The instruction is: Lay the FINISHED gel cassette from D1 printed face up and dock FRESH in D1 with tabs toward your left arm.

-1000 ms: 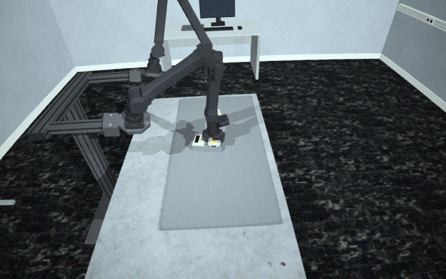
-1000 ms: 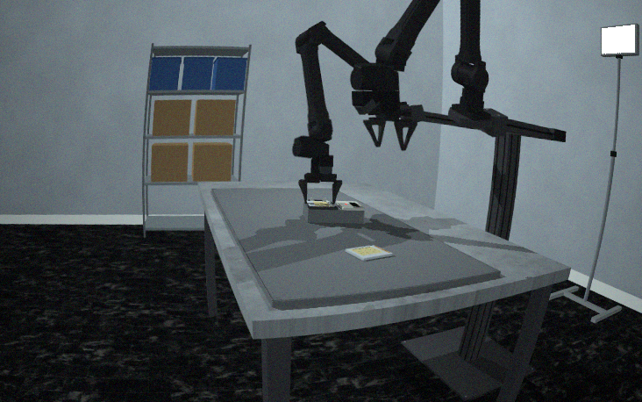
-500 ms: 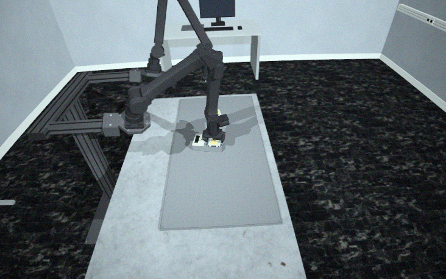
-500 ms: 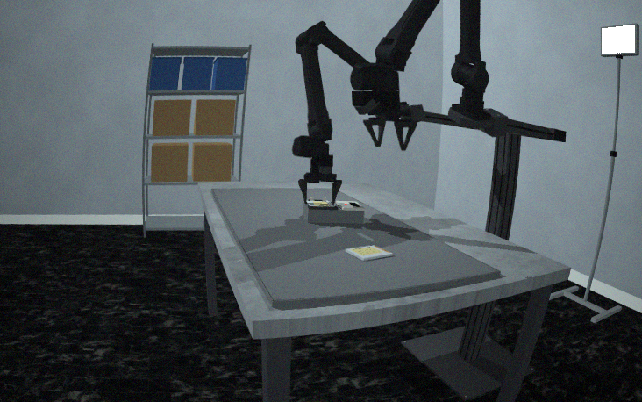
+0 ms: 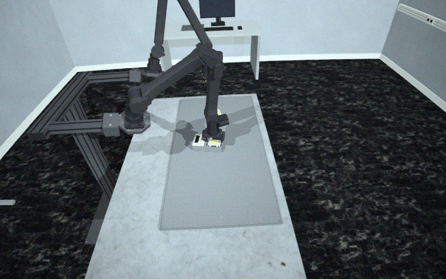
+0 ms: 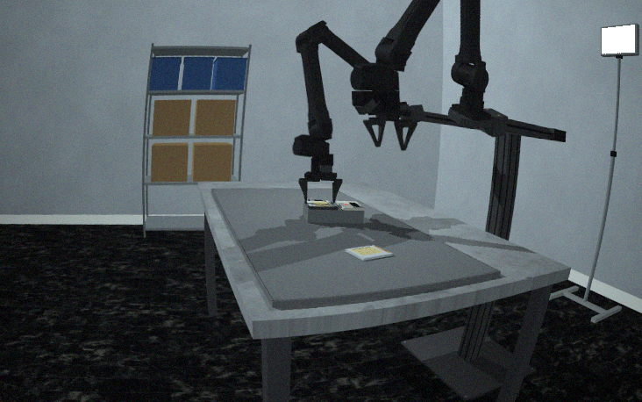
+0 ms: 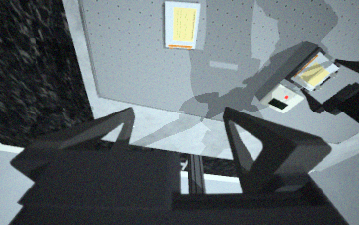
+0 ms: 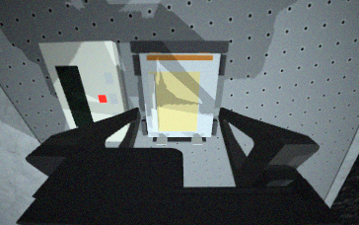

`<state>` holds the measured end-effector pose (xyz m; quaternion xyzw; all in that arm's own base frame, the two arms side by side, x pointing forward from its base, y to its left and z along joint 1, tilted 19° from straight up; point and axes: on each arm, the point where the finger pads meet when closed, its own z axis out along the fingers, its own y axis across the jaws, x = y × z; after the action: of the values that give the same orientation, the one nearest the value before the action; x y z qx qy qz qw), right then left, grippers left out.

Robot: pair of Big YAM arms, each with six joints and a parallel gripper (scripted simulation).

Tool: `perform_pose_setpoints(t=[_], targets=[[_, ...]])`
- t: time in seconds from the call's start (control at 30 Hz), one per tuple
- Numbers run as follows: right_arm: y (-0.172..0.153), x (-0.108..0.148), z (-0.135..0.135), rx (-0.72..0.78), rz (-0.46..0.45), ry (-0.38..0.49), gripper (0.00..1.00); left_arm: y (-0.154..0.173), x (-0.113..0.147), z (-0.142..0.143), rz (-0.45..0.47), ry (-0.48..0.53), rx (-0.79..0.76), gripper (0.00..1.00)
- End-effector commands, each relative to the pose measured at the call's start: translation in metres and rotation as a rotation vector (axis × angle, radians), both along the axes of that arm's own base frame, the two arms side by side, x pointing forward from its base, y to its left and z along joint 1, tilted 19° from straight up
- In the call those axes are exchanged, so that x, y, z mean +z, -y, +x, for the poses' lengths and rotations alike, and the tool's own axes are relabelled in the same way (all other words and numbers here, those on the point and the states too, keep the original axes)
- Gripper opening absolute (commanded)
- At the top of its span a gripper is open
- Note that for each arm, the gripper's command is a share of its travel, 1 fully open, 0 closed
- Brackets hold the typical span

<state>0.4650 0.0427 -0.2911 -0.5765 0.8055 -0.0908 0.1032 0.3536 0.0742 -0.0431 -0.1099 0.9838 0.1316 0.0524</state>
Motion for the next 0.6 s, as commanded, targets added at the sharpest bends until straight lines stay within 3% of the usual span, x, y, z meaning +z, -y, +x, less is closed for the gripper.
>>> perform_pose_setpoints(t=[0.0, 0.57], targets=[[-0.0017, 0.0061, 0.001, 0.002, 0.001, 0.003, 0.98, -0.0017, 0.0149, 0.0139, 0.001, 0.036, -0.006, 1.0], [-0.0021, 0.0099, -0.0001, 0.002, 0.001, 0.001, 0.98, -0.0017, 0.0149, 0.0139, 0.001, 0.036, -0.006, 1.0]])
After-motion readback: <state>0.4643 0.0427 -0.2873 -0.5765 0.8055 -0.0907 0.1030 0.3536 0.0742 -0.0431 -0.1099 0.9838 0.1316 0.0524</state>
